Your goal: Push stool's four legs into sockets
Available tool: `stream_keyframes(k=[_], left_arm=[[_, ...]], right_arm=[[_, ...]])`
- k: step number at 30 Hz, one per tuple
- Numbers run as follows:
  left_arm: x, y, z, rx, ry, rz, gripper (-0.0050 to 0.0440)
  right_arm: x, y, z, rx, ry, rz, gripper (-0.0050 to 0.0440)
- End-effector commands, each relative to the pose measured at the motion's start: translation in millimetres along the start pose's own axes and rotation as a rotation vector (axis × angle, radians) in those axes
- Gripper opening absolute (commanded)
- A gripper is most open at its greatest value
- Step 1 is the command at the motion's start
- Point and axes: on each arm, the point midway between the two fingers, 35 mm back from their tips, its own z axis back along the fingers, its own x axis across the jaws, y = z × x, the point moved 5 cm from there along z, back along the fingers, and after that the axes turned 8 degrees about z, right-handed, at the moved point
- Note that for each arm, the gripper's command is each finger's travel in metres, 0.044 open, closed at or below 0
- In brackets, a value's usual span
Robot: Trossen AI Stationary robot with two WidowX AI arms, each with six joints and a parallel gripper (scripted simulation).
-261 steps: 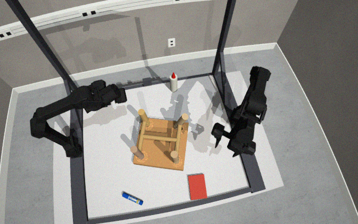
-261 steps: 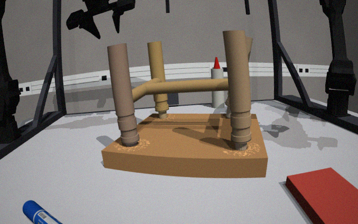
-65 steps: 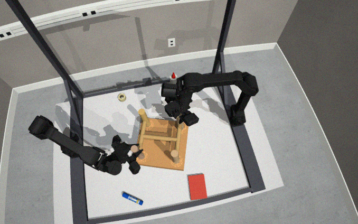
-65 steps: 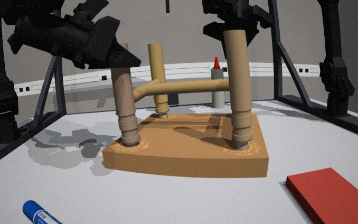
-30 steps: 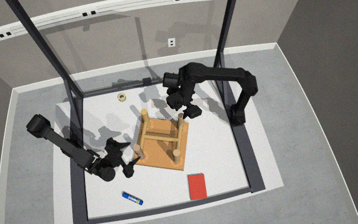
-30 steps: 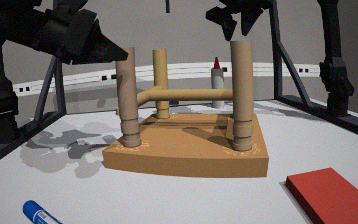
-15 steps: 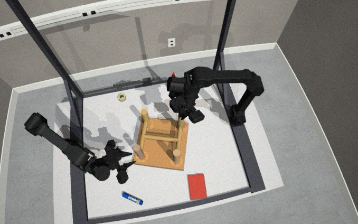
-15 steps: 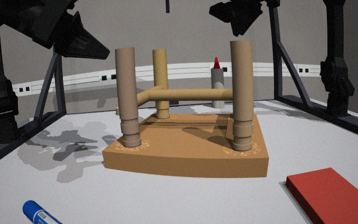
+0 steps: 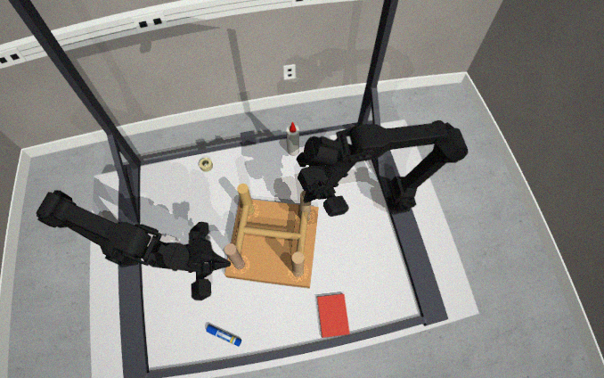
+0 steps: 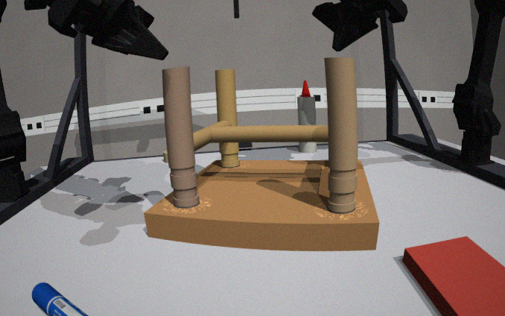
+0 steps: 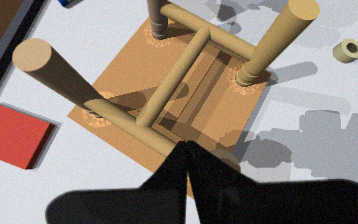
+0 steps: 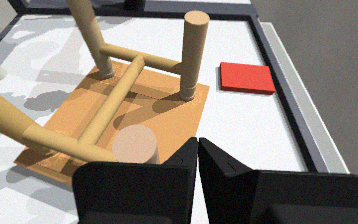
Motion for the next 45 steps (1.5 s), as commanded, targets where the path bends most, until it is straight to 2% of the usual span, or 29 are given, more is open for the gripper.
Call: stream_keyframes(k=[1,7,11,16,22,26,31,38,45], left_arm=[[8,6,6,-0.117,0.095,-0.047,0.0000],[-2,28,3,-0.160,0.198,-0.192,-0.0002],[-4,33,2,-0.166,0.218,-0.222,-0.0003],[-4,34,0,-0.162,0.217,-0.224,-0.0005],[-8,28,4,-0.173,0.214,-0.214,-0.0050],[-7,33,0,-0.166,0.213,-0.216,-0.0050],[-4,40,-10,-0.163,0.212,-0.219,-0.0050],[-3,49,-24,-0.155,0.211,-0.220,-0.0050],[-2,49,-25,-0.155,0.209,-0.219,-0.0050]], right_arm=[[13,-27,15,0.001,0.111,-0.069,0.0000],[42,-27,4,0.075,0.110,-0.149,0.0000],[49,-27,3,0.088,0.106,-0.161,0.0000],[50,-27,3,0.088,0.106,-0.163,-0.0002],[53,-22,6,0.089,0.106,-0.163,-0.0005],[54,-19,3,0.091,0.106,-0.163,-0.0012],[55,-10,-6,0.099,0.101,-0.161,-0.0050],[56,3,-18,0.109,0.100,-0.162,-0.0050],[56,5,-20,0.109,0.099,-0.160,-0.0050]])
